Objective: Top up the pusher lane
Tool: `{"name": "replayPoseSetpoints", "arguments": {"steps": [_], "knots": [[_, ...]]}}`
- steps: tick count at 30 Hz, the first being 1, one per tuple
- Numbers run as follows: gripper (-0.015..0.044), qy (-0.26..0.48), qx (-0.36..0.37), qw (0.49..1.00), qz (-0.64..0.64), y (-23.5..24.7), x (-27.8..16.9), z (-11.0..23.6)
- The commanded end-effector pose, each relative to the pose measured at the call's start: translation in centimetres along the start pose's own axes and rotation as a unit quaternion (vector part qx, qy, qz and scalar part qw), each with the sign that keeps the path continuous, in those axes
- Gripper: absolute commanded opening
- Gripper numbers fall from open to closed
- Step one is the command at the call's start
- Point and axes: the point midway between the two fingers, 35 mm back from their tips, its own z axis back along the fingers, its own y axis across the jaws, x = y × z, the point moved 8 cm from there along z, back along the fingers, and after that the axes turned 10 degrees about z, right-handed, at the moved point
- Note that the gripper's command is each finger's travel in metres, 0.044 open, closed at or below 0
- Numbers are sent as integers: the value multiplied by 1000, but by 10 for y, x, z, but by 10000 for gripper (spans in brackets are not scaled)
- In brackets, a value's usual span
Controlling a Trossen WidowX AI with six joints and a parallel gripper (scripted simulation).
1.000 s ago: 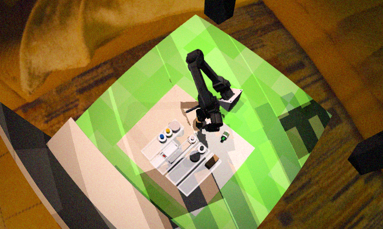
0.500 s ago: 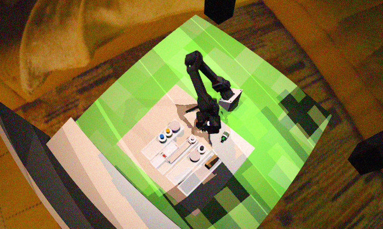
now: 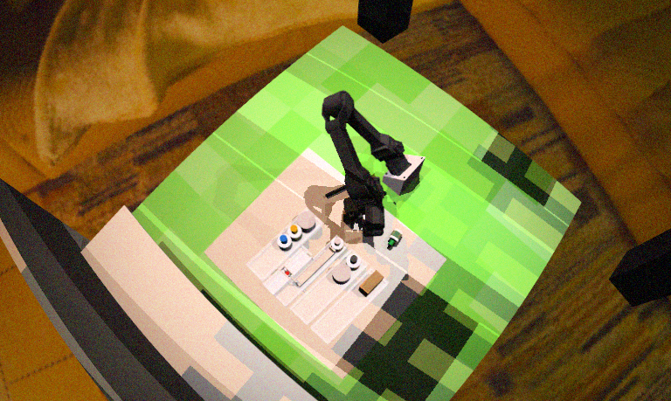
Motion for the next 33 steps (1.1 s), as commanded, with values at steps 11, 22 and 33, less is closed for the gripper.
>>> {"name": "replayPoseSetpoints", "arguments": {"steps": [11, 22, 33], "knots": [[414, -3, -4, 1000, 2, -2, -1, -20], [145, -3, -4, 1000, 2, -2, -1, -20], [0, -2, -1, 1000, 3, 3, 2, 3]]}}
